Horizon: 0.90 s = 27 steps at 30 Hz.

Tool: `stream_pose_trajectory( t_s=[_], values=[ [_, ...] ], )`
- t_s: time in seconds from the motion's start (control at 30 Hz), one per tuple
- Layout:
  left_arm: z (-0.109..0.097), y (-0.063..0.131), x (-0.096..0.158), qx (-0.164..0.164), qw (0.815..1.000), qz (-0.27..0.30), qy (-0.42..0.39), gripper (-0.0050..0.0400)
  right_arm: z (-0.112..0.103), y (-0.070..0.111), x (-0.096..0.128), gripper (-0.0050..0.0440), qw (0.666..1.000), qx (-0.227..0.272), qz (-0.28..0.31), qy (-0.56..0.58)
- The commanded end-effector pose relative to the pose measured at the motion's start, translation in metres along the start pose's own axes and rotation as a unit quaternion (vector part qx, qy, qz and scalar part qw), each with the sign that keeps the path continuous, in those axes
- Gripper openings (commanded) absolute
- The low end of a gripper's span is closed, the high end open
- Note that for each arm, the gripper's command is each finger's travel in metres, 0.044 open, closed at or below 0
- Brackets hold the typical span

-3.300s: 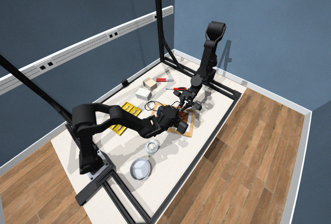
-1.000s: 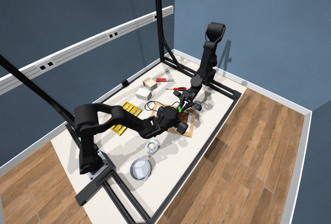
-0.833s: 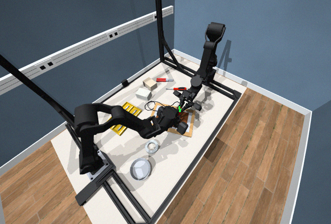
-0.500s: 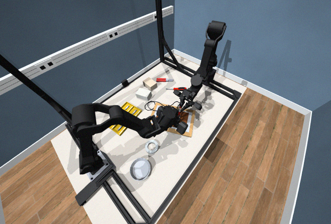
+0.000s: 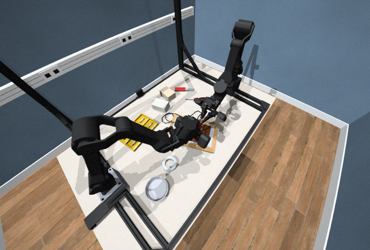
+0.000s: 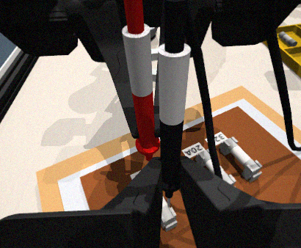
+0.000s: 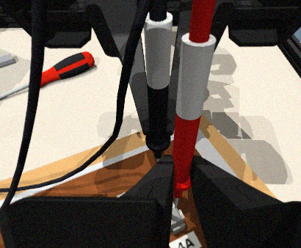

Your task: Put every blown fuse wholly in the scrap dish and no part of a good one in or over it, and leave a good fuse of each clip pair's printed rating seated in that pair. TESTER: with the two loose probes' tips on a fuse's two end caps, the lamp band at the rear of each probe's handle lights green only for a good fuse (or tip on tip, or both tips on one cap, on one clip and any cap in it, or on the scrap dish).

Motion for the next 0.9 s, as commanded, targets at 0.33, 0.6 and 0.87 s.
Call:
stream_pose_trajectory(
  t_s=[0.33,0.6,0.87],
  values=[
    [-0.002,0.006,-0.019,0.001,1.0,-0.014,-0.002,-0.005,-0.005,0.008,-0.021,-0.005,1.0,0.006,-0.014,0.005],
    [-0.013,0.022,-0.009,0.0,1.0,-0.015,-0.001,-0.005,0.008,0.025,-0.016,-0.005,1.0,0.007,-0.015,0.004],
    [-0.021,0.033,-0.001,0.0,1.0,-0.015,0.0,-0.005,0.017,0.036,-0.009,-0.005,1.0,0.007,-0.014,0.004]
  ],
)
Point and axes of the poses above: on each arm, the point midway between the two fingers, 35 mm back from their tips, its own y axis back along the fingers, its own z axis across the jaws, x = y × z, the point moved 4 cm from there along y, back along the fingers, and after that the axes turned 10 degrees about y, right-handed, at the moved point
